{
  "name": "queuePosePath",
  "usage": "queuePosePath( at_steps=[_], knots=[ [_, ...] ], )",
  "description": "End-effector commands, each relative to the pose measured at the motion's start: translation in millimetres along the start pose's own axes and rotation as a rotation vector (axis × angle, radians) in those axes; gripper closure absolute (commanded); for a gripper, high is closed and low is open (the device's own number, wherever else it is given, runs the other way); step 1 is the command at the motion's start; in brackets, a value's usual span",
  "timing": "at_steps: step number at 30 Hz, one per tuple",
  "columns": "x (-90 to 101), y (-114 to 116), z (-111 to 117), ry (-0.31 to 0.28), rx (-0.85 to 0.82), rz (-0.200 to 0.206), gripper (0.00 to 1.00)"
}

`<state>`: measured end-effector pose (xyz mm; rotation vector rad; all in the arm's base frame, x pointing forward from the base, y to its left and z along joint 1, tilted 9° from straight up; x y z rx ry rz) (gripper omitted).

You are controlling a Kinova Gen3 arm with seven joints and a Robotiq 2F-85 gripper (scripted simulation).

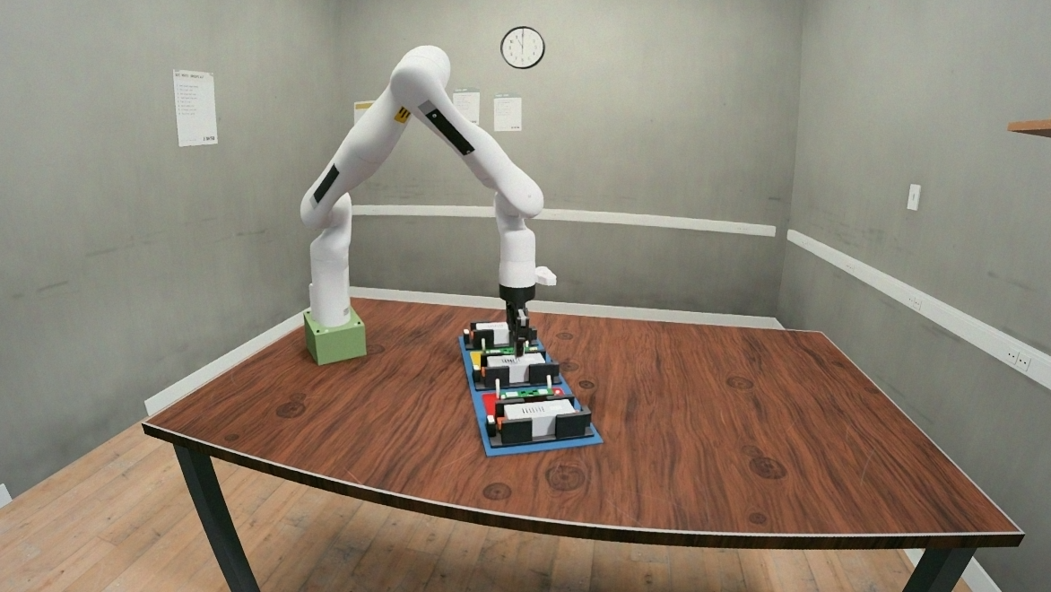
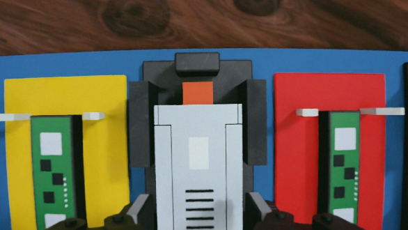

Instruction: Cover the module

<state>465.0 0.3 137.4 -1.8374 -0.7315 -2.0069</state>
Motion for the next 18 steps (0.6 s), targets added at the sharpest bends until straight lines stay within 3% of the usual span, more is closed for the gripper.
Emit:
queuePosePath(
  at_steps=[1,18],
  knots=[
    [8.6,0.3,0.4,0.001,0.0,-0.001,1.0],
    [8.5,0.2,0.4,0.001,0.0,-0.001,0.99]
  ],
)
Point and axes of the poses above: the point where the finger pads meet when closed, its own x axis back along the fingers, its own y axis across the jaws, z = x × y, the point moved 9 cm from there along x, back along the fingers, and after that the axes turned 10 degrees about x, right-handed, at the moved point
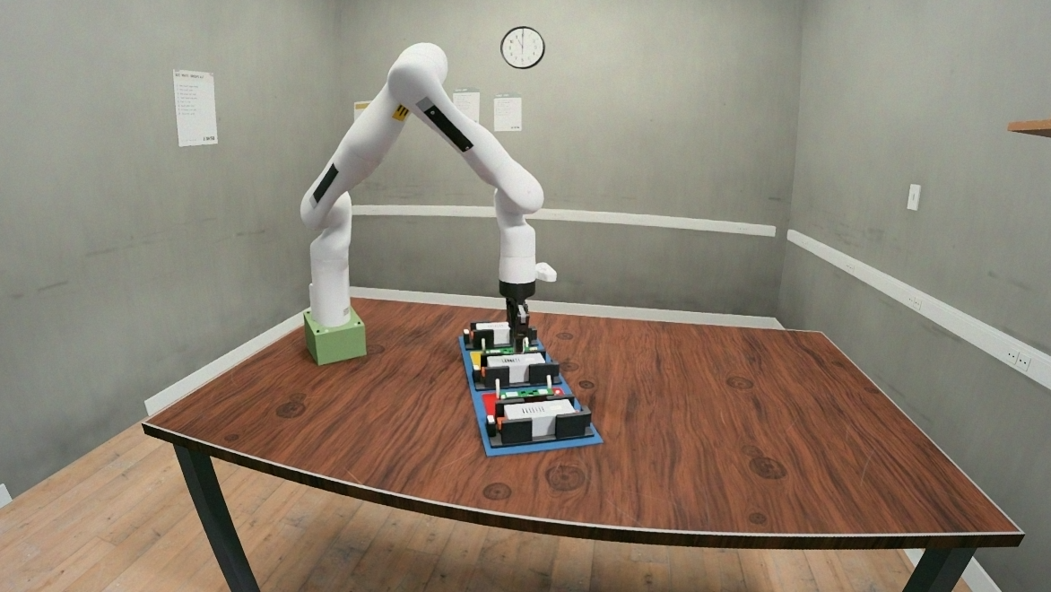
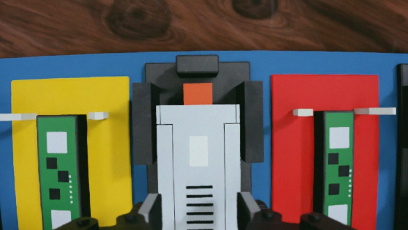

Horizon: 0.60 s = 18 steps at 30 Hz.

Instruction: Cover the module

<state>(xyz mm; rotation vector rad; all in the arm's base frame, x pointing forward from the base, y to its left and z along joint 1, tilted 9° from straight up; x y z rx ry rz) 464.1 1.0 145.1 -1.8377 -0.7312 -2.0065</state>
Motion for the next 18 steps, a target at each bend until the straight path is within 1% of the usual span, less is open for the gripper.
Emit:
queuePosePath(
  at_steps=[1,18],
  knots=[
    [0.7,0.2,0.4,0.001,0.0,-0.001,0.99],
    [0.7,0.2,0.4,0.001,0.0,-0.001,1.0]
  ],
)
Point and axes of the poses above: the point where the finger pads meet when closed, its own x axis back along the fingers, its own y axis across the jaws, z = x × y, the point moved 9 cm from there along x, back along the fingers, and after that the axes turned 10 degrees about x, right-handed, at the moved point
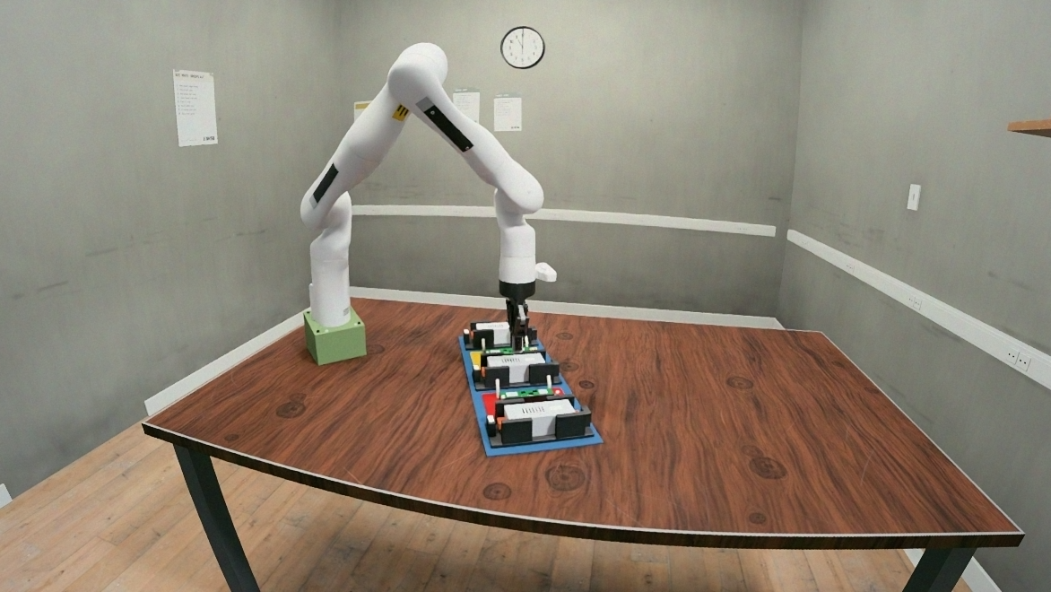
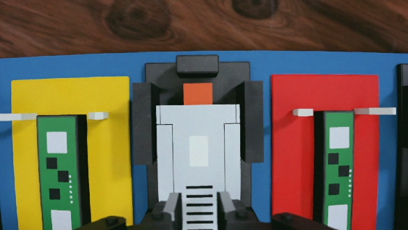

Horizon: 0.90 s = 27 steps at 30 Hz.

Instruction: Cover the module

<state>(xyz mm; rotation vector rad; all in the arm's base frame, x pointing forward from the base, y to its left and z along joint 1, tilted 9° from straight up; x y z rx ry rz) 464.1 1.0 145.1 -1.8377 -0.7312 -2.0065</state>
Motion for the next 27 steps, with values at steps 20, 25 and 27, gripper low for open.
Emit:
queuePosePath(
  at_steps=[20,25,27],
  knots=[
    [0.7,0.2,0.4,0.001,0.0,-0.001,1.0],
    [0.7,0.2,0.4,0.001,0.0,-0.001,0.0],
    [0.7,0.2,0.4,0.001,0.0,-0.001,0.0]
  ],
)
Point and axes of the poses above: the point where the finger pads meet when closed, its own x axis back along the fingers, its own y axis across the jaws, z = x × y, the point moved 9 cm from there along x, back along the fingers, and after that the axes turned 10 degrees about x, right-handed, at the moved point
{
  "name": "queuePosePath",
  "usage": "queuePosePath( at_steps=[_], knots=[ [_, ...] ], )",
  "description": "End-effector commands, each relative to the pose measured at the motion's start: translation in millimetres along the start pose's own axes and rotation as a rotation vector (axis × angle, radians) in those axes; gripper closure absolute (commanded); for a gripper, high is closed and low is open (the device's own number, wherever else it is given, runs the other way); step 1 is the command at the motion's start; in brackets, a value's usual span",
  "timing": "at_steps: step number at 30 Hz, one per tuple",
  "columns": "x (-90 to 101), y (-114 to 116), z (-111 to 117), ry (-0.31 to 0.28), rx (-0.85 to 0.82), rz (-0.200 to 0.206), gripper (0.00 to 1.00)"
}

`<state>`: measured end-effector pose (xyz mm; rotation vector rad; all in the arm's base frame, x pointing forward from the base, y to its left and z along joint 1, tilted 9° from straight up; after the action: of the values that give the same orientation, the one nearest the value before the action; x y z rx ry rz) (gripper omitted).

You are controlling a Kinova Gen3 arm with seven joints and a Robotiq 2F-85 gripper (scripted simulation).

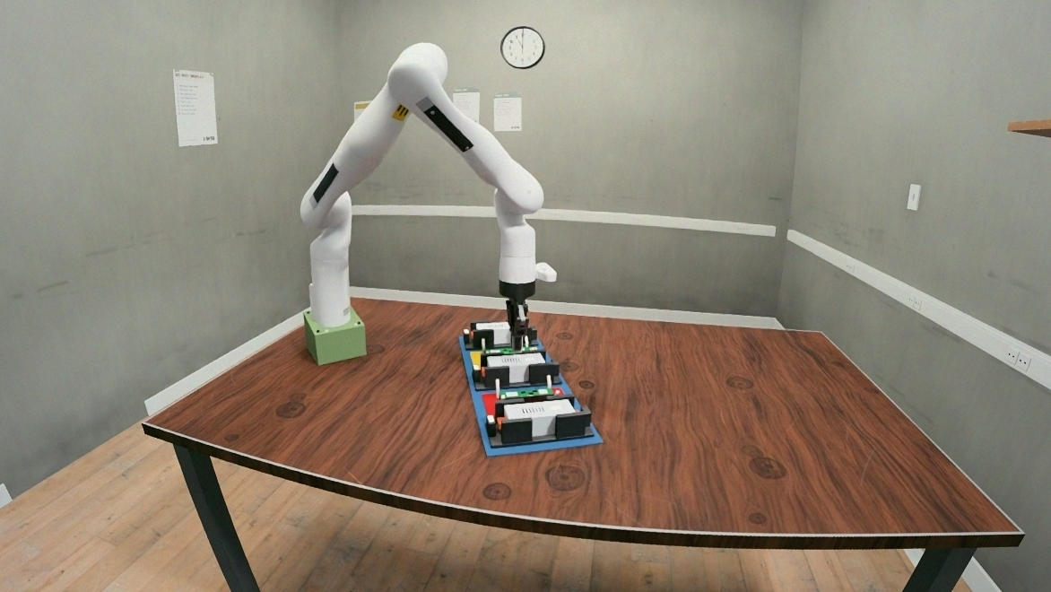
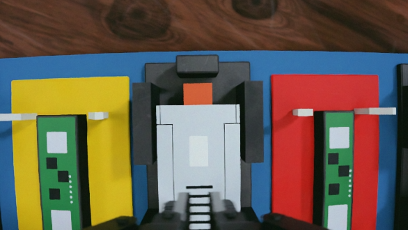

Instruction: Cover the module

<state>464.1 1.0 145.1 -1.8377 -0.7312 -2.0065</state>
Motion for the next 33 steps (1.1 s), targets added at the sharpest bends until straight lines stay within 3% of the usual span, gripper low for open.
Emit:
queuePosePath(
  at_steps=[1,33],
  knots=[
    [0.7,0.2,0.4,0.001,0.0,-0.001,0.0],
    [-2.3,0.2,0.4,0.001,0.0,-0.001,0.0]
  ],
)
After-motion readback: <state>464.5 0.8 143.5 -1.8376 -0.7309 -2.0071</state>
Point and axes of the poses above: the point where the finger pads meet when closed, its own x axis back along the fingers, its own y axis across the jaws, z = x × y, the point moved 9 cm from there along x, back along the fingers, and after that the axes turned 10 degrees about x, right-handed, at the moved point
